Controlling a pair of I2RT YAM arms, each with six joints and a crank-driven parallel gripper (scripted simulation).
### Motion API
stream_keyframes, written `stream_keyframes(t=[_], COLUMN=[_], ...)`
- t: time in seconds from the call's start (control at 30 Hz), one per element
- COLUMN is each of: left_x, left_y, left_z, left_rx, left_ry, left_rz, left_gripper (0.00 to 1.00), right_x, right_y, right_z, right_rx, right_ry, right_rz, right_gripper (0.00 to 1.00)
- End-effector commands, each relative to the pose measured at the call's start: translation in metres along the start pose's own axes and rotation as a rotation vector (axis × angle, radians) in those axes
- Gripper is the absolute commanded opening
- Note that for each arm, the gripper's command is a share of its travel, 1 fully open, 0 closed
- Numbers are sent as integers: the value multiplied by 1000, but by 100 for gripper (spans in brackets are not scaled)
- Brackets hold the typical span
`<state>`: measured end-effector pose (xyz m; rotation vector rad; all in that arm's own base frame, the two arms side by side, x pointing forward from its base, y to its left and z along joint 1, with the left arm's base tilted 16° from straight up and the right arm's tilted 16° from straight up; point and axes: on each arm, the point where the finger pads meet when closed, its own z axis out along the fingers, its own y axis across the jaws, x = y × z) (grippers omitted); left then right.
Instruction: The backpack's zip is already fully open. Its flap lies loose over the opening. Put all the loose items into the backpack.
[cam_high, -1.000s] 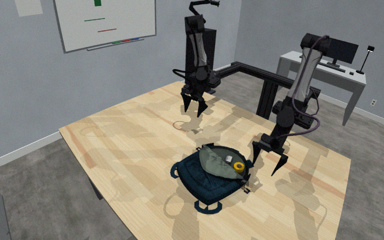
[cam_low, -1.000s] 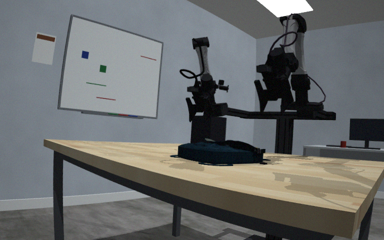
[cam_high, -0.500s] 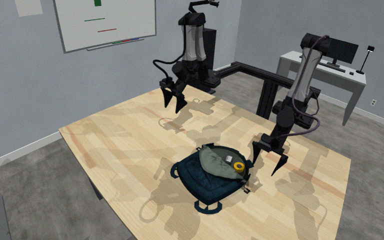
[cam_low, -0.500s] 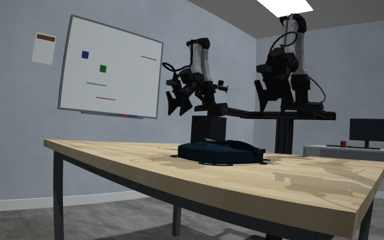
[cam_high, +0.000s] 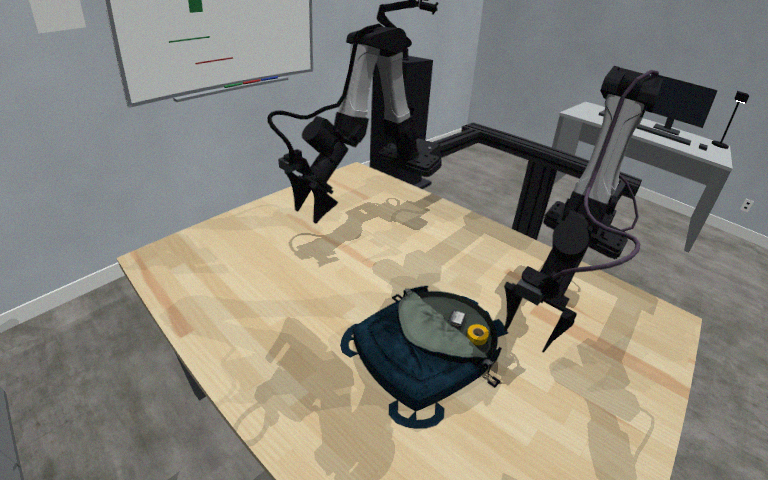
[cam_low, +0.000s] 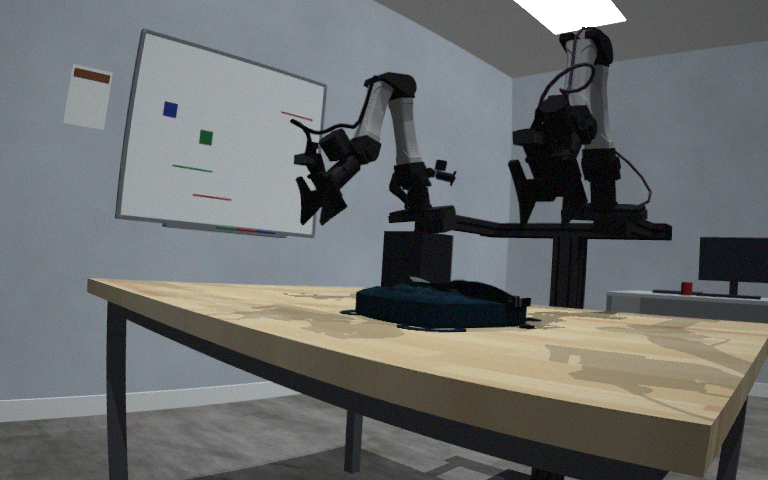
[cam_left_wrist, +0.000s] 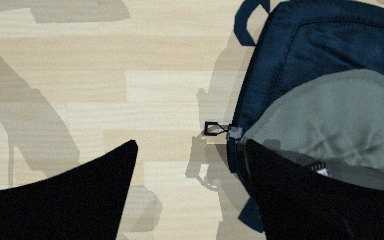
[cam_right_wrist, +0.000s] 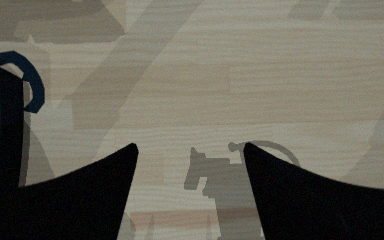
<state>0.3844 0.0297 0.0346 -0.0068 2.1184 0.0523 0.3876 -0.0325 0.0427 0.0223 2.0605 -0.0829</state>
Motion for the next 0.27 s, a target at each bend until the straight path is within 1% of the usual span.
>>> stream_keyframes(t=[0.0,0.03,0.23], left_x=[-13,-13,-13], left_y=[-3,-3,-3], left_z=[2,2,2], left_rx=[3,3,3], left_ry=[-26,-26,-26], left_rz=[4,4,4], left_gripper=[90,90,90], right_x=[-9,-13,-13], right_y=[3,9,9], right_z=[2,1,1], right_rx=[-37,-49,-49], right_ry=[10,-2,-2], right_rz=[-20,-28,-28], right_gripper=[90,90,90])
